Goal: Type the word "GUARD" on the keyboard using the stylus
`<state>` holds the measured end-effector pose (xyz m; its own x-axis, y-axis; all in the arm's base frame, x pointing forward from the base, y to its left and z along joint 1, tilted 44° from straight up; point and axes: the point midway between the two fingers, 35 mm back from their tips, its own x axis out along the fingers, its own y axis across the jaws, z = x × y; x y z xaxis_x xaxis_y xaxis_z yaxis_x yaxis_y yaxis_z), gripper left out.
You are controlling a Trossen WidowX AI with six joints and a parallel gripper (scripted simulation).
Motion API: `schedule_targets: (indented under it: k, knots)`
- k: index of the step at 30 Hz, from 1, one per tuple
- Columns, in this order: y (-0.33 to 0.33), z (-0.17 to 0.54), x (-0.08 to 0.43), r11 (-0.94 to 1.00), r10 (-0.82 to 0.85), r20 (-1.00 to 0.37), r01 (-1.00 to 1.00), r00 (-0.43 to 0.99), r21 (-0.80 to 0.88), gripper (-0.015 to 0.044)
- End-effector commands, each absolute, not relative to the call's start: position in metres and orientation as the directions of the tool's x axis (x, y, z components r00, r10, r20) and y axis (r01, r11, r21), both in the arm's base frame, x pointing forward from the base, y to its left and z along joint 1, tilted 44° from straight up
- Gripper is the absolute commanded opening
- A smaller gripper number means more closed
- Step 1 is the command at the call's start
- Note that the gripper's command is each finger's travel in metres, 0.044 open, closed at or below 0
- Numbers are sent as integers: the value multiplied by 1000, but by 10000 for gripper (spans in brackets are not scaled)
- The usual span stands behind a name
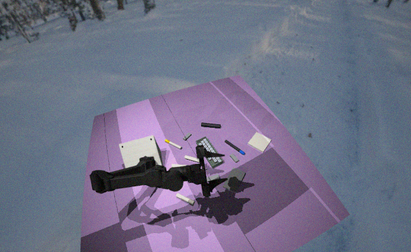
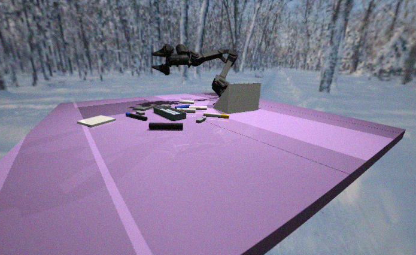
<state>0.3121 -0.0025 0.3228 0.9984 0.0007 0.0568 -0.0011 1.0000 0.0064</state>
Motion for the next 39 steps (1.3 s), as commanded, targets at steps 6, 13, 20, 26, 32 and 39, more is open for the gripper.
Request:
schedule_targets:
  k: [6,13,20,26,32,39]
  knots:
    - [14,264,350,999,-13,-242,24,970,43,282]
    - [46,167,376,997,-81,-637,71,766,-41,99]
    - [74,79,365,964,-251,-852,33,459,-265,0]
    - [90,20,341,861,-468,-855,-102,221,-498,0]
    - [99,-18,316,685,-675,-731,-282,97,-671,0]
    - [99,-19,316,679,-681,-726,-288,95,-675,0]
